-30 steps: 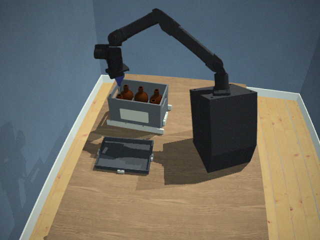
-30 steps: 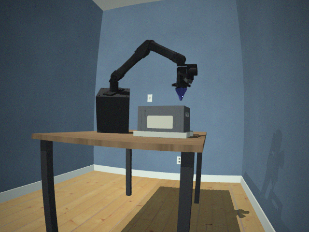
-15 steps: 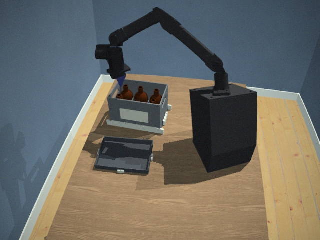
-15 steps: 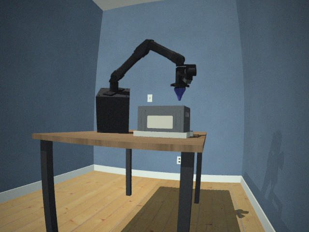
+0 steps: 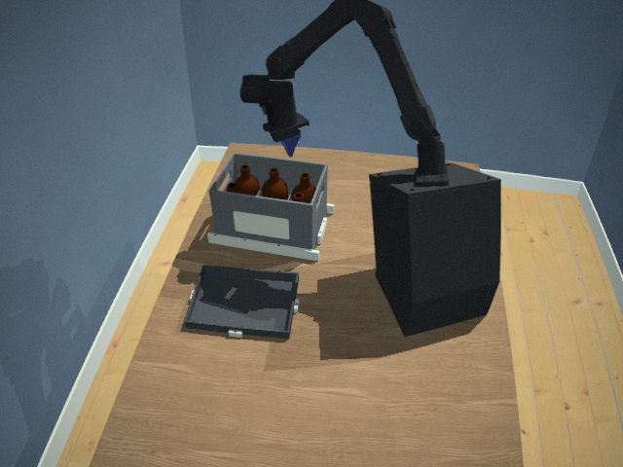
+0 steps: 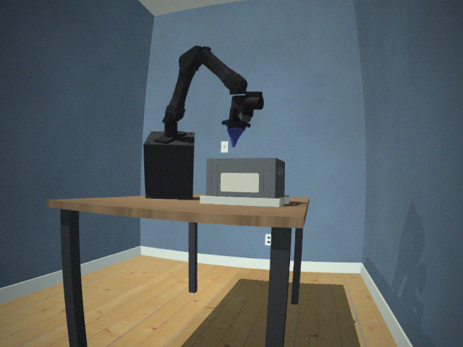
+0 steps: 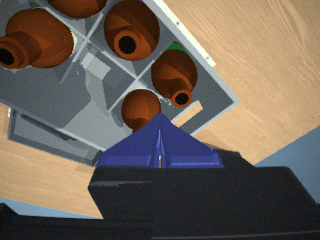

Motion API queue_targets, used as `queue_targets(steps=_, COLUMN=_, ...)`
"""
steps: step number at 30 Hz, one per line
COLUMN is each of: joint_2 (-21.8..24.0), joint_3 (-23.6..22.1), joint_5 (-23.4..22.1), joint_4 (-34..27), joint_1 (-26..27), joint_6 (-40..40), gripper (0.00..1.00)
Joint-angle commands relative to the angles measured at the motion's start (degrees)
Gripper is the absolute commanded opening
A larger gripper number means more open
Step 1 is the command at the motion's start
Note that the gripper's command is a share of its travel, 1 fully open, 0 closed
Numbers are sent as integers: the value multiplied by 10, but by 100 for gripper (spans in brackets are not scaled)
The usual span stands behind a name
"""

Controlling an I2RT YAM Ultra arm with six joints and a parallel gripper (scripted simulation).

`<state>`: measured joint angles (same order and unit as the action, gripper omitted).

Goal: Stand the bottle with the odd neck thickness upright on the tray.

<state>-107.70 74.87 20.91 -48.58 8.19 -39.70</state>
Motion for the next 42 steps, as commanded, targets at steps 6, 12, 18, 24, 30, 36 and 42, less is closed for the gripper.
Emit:
queue_targets(steps=6, joint_2=107, joint_3=-141, joint_5=-13, joint_4=105, joint_1=25, joint_6=58, gripper=0)
queue_targets(steps=12, joint_2=135, joint_3=-155, joint_5=-17, joint_4=122, joint_1=21, joint_6=69, gripper=0)
queue_targets(steps=18, joint_2=134, joint_3=-155, joint_5=-18, joint_4=124, joint_1=22, joint_6=69, gripper=0)
queue_targets(steps=24, joint_2=132, joint_3=-155, joint_5=-18, joint_4=126, joint_1=22, joint_6=70, gripper=0)
queue_targets(steps=30, joint_2=132, joint_3=-155, joint_5=-18, joint_4=126, joint_1=22, joint_6=70, gripper=0)
queue_targets(steps=36, joint_2=117, joint_3=-152, joint_5=-12, joint_4=126, joint_1=23, joint_6=68, gripper=61)
queue_targets(steps=42, joint_2=117, joint_3=-152, joint_5=-12, joint_4=126, joint_1=23, joint_6=68, gripper=61)
